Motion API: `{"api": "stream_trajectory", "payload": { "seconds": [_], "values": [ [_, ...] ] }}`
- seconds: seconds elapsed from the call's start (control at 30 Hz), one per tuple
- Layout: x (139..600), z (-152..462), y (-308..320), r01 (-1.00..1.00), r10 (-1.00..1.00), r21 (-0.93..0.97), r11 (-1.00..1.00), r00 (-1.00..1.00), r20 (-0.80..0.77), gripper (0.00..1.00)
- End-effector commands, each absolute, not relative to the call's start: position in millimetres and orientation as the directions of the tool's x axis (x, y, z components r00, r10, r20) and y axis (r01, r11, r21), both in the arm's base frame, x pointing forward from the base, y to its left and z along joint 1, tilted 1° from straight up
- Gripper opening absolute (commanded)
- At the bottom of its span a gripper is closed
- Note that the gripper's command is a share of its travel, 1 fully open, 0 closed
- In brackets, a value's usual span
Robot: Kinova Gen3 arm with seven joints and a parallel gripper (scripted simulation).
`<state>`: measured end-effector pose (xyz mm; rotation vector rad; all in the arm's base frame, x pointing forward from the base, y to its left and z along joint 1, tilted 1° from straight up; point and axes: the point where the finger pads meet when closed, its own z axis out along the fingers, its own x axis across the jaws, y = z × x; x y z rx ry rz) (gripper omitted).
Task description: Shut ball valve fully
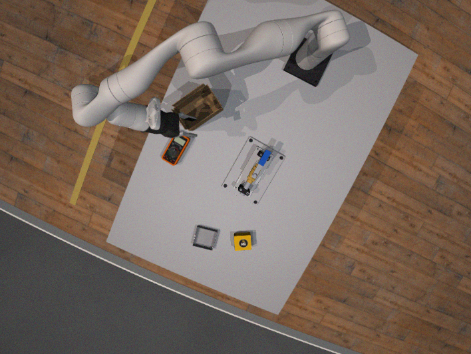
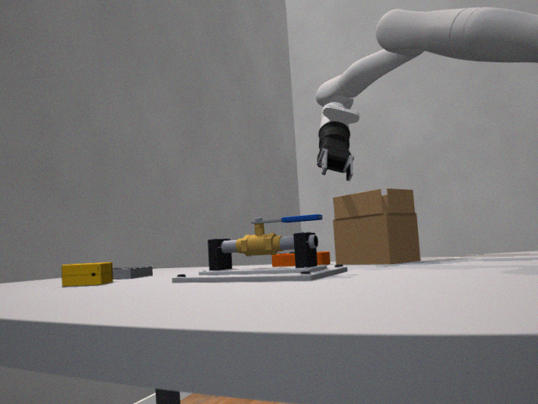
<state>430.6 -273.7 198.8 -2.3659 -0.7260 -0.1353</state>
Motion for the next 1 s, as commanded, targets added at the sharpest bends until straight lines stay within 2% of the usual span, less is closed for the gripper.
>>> {"api": "stream_trajectory", "payload": {
  "seconds": [0.0,0.7,0.97],
  "values": [
    [430.8,200.1,-273.8,0.535,0.467,-0.557,-0.635,0.841,0.274,1.0],
    [432.2,199.7,-271.4,0.537,0.472,-0.554,-0.636,0.839,0.272,1.0],
    [447.1,195.2,-241.0,0.575,0.532,-0.512,-0.638,0.81,0.246,1.0]
  ]
}}
